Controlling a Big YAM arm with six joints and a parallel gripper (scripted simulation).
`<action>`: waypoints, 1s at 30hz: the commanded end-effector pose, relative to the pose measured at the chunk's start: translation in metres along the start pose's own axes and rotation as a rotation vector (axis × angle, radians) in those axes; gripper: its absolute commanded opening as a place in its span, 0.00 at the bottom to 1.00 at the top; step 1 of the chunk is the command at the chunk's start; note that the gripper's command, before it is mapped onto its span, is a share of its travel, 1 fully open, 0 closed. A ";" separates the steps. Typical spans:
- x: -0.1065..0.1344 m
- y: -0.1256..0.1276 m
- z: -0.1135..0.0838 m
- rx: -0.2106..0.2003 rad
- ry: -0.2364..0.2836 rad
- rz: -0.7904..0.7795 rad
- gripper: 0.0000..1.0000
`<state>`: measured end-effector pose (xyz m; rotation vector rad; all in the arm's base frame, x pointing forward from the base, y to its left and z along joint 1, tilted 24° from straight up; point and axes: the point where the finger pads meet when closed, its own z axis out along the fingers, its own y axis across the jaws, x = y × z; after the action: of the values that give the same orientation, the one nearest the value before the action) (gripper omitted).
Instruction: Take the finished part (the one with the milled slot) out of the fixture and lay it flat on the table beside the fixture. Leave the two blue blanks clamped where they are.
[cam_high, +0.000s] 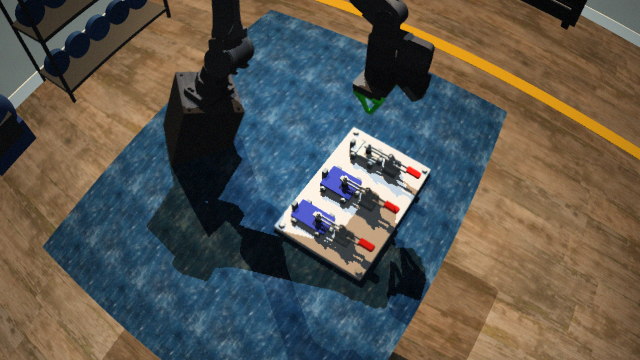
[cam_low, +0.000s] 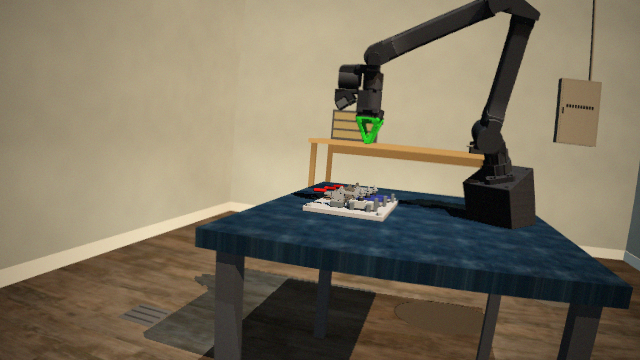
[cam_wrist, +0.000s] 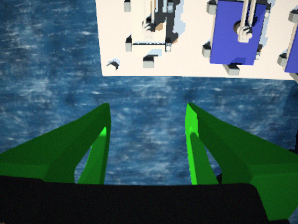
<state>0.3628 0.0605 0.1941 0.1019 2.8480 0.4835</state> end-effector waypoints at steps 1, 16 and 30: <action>-0.001 0.004 -0.005 -0.004 -0.005 0.004 0.45; 0.001 0.003 0.001 -0.005 -0.005 0.006 0.45; 0.002 0.003 0.054 -0.001 0.008 0.005 0.45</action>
<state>0.3703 0.0756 0.1548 0.0845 2.8569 0.4840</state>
